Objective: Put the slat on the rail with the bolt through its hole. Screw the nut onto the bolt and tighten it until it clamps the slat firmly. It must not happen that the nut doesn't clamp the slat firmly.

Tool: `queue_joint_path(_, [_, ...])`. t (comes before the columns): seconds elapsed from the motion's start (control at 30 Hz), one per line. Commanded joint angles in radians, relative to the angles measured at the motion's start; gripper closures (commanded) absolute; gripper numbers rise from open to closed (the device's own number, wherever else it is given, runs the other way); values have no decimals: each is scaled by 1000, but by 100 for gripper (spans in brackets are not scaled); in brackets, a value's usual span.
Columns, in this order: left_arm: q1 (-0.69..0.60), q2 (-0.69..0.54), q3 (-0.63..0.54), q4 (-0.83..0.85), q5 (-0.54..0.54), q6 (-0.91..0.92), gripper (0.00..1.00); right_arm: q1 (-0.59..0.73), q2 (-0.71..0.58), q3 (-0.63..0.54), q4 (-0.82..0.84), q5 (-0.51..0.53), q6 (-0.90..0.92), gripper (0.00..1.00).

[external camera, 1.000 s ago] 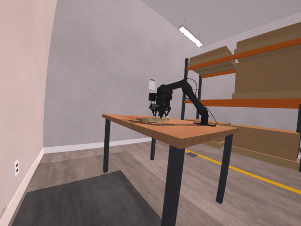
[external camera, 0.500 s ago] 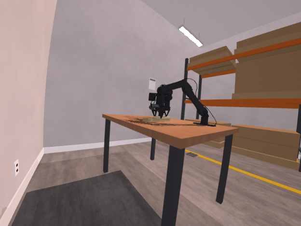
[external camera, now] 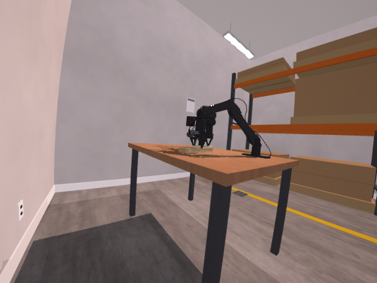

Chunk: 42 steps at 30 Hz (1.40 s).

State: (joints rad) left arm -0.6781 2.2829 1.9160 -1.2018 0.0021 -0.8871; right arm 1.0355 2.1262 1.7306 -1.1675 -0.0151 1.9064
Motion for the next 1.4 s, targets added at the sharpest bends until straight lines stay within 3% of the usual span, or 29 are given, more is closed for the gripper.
queue_joint_path(0.0, [0, -9, 4, -1, -2, -3, 28, -7, -15, -8, -2, 15, 8, 89])
queue_joint_path(0.3, [0, -9, 4, -1, -2, -3, 28, -7, -15, -8, -2, 15, 8, 89])
queue_joint_path(0.37, [0, -9, 4, -1, -2, -3, 28, 0, -8, 5, 0, 0, 1, 66])
queue_joint_path(0.83, [0, -9, 4, -1, -2, -3, 28, 0, -8, 5, 0, -1, -13, 66])
queue_joint_path(1.0, [0, -9, 4, -1, -2, -3, 28, 4, -9, 6, -2, 11, -342, 66])
queue_joint_path(1.3, [0, -9, 4, -1, -2, -3, 28, 3, -11, 9, -6, 11, -765, 66])
queue_joint_path(1.37, [0, -9, 4, -1, -2, -3, 28, 3, -11, 9, -6, 11, -765, 66])
